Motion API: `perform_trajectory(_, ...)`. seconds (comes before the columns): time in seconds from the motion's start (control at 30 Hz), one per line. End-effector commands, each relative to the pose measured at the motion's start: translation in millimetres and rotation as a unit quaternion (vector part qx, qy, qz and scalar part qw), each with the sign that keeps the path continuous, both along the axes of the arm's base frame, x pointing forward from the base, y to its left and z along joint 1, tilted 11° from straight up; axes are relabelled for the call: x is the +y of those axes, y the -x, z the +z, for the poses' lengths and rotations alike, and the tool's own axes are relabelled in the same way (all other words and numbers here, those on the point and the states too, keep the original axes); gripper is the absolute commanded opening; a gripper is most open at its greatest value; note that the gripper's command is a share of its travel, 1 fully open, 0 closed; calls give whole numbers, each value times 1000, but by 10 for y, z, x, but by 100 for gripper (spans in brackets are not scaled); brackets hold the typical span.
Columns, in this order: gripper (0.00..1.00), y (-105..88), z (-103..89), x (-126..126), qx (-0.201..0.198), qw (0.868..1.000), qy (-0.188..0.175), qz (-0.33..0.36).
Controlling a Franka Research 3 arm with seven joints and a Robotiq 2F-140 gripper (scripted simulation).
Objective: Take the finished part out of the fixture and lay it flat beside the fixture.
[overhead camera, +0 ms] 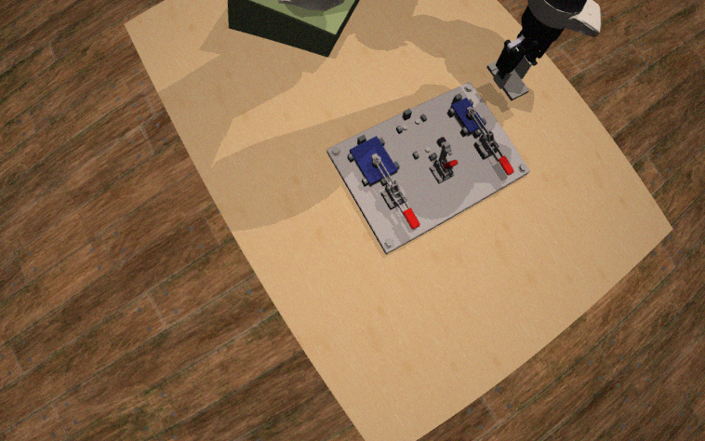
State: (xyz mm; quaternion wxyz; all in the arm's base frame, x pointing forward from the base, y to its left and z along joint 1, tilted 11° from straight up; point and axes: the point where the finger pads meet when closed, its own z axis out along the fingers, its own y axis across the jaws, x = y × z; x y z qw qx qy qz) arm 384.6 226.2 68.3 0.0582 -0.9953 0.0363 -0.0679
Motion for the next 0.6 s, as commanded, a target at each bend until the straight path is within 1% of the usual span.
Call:
perform_trajectory(0.0,0,-80,-73,12,-9,1000,0,-10)
perform_trajectory(0.27,0,-114,-280,36,-9,1000,0,-10)
perform_trajectory(0.33,0,-114,-280,36,-9,1000,0,-10)
perform_trajectory(0.57,0,-137,-414,51,-9,1000,0,-10)
